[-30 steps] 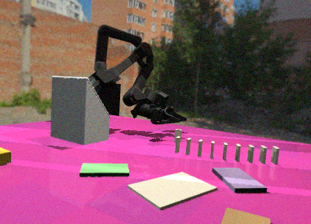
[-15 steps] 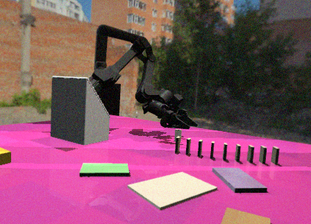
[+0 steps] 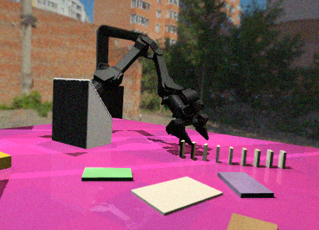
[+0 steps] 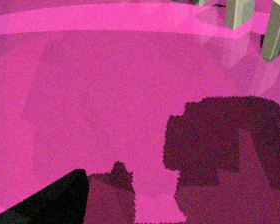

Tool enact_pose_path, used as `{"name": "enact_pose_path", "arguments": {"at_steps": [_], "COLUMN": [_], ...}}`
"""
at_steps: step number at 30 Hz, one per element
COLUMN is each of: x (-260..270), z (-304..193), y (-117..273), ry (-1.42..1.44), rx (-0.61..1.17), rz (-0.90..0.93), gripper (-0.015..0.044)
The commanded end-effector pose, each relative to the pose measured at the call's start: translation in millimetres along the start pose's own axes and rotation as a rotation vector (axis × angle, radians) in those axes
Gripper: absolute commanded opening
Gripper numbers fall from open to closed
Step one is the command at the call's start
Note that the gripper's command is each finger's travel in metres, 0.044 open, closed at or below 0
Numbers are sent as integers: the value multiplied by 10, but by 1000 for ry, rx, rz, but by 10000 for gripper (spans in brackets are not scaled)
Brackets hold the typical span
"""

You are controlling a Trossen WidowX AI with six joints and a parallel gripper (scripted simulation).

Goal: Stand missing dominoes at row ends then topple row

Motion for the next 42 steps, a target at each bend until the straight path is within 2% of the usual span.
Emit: {"name": "enact_pose_path", "arguments": {"at_steps": [1,4,16,32,42], "x": [160,188,179,180,132], "z": [409,456,467,467,11], "y": [427,563,876,882,426], "ry": [-619,-756,-1025,-1030,-1031], "rx": [438,519,651,653,655], "rz": [-260,-321,-497,-500,-498], "gripper": [440,440,440,440,440]}}
Point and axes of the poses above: the point midway between the two fingers, 35 mm back from their tips, its own y axis back along the fingers, its own x axis across the jaws, z = x × y, the point moved 5 cm from there along y, back along the fingers, and after that the axes turned 3 degrees about y, right-handed, at the moved point
